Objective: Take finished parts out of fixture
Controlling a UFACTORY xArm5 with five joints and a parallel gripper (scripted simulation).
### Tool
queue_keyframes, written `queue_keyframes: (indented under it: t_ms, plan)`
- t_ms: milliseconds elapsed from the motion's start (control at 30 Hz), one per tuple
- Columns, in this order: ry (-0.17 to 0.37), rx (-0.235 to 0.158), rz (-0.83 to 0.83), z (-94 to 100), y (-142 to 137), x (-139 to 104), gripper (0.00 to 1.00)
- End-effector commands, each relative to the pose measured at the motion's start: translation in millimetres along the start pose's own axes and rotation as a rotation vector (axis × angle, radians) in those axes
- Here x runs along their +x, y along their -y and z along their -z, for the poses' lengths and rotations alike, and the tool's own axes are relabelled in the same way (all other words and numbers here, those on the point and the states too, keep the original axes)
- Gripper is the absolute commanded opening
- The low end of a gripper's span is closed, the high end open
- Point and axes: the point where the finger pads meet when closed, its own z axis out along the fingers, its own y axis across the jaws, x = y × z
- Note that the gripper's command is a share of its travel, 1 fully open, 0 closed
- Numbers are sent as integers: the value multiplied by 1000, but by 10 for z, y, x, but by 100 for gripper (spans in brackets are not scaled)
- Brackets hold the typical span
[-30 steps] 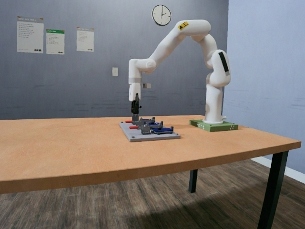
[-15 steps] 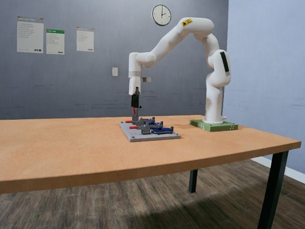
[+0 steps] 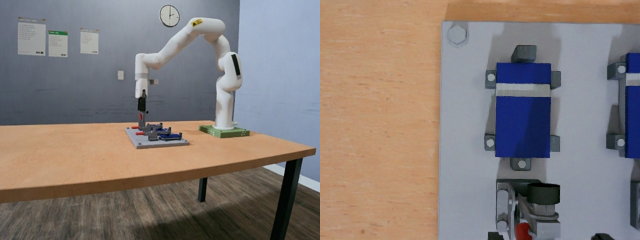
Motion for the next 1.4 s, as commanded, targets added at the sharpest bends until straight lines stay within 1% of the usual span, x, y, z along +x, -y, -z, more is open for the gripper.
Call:
queue_keyframes:
  t_ms: [0,133,167,867,1367]
  plan:
    - [4,1,0,16,3,-12,48]
    - [4,1,0,15,3,-12,48]
    - [4,1,0,15,3,-12,100]
    - [4,1,0,-111,3,-12,100]
    - [4,1,0,-116,3,31,100]
